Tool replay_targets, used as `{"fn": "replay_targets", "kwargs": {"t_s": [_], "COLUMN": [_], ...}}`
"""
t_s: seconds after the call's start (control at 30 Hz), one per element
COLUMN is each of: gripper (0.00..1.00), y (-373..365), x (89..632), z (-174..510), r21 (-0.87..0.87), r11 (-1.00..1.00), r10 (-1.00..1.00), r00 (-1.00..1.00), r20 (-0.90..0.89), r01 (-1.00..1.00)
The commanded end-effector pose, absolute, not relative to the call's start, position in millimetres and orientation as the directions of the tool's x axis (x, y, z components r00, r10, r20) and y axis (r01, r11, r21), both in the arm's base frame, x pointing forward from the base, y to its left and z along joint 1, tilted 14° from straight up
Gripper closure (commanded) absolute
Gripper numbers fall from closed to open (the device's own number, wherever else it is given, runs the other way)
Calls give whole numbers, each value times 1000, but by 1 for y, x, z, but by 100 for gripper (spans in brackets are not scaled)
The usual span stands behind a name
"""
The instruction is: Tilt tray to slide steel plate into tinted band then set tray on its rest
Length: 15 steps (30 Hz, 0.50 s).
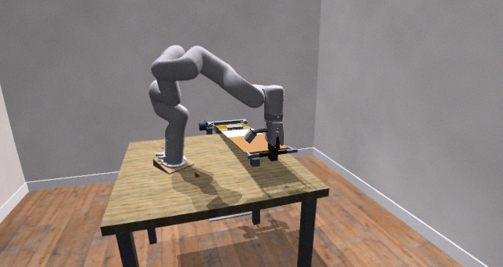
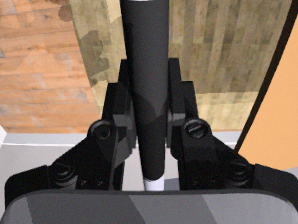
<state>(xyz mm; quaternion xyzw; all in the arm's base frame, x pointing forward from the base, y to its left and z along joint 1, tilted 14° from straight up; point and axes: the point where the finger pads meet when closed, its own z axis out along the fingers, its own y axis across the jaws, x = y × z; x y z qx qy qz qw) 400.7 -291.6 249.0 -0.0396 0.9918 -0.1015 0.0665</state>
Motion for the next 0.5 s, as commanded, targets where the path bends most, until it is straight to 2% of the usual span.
{"fn": "replay_targets", "kwargs": {"t_s": [0.0,0.07,0.23,0.4,0.47], "gripper": [100,100,100,100,100], "y": [-291,-289,-263,-289,-291], "x": [401,400,390,400,401], "z": [252,257,322,257,253], "r21": [-208,-208,-208,-208,-208], "r11": [976,976,976,976,976], "r10": [-92,-92,-92,-92,-92], "r00": [-988,-988,-988,-988,-988], "r20": [-126,-126,-126,-126,-126], "r01": [-65,-65,-65,-65,-65]}}
